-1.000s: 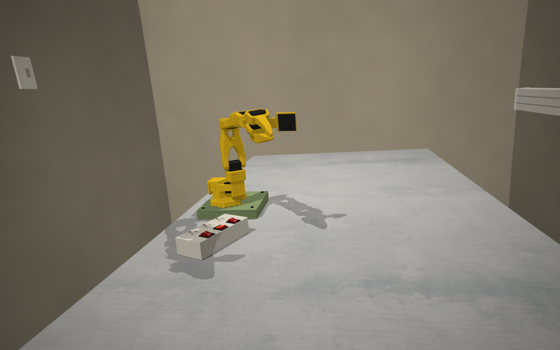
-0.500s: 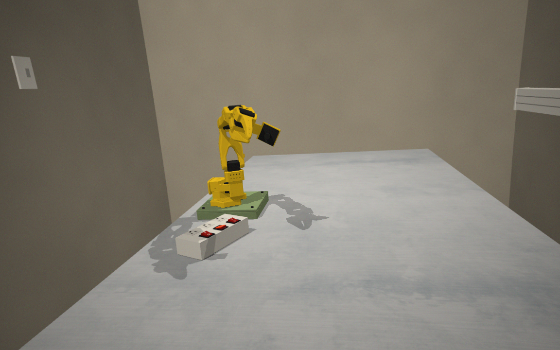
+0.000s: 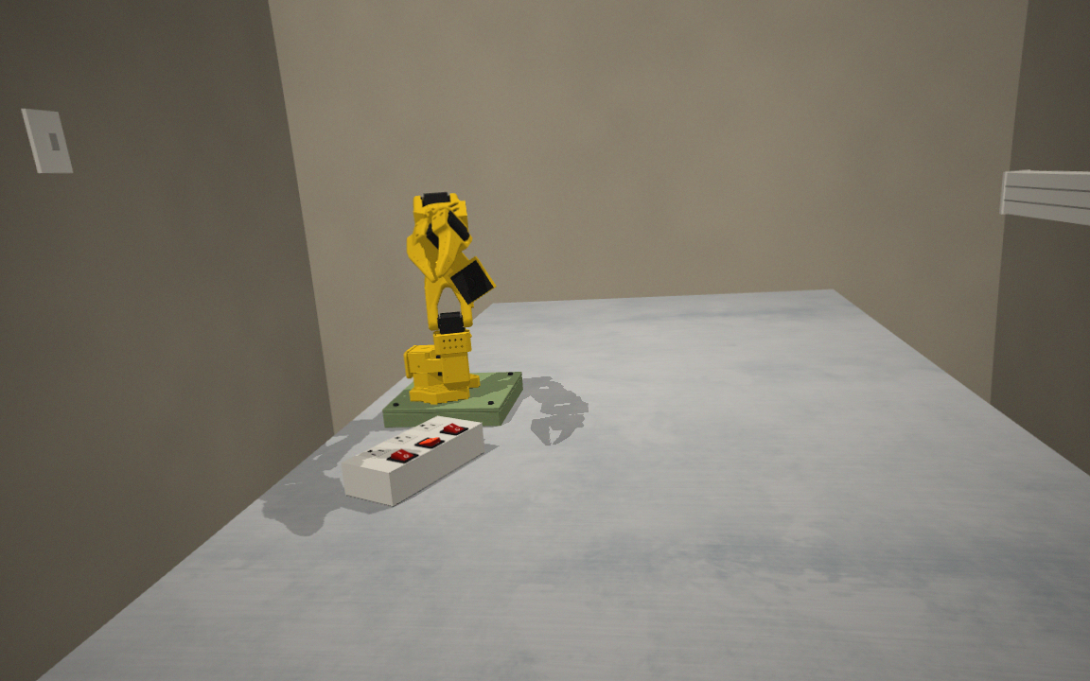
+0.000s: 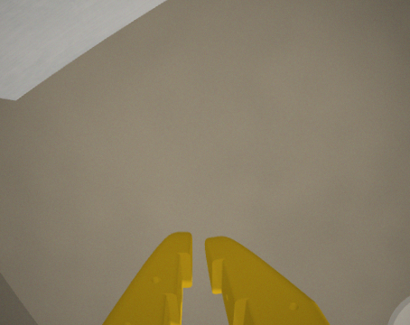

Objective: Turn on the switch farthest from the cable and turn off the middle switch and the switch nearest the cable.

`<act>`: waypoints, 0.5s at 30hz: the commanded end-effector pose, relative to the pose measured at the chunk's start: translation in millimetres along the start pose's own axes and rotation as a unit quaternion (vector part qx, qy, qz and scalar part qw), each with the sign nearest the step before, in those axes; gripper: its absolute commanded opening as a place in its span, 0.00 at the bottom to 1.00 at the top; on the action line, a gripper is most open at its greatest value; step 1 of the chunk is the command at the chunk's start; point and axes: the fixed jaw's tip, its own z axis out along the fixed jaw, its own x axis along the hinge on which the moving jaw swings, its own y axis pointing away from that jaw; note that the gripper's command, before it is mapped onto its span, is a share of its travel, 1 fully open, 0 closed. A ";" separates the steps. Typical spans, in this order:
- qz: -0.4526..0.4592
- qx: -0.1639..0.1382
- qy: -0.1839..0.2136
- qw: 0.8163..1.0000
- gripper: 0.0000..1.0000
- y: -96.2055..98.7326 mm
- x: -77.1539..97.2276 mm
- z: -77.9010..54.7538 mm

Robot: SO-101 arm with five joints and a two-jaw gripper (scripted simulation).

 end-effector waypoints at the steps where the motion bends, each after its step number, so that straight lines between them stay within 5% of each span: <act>1: -0.059 -0.026 -0.014 0.998 0.00 12.8 -0.6 -6.6; 15: -0.288 -0.098 -0.075 0.950 0.00 52.0 2.4 -35.9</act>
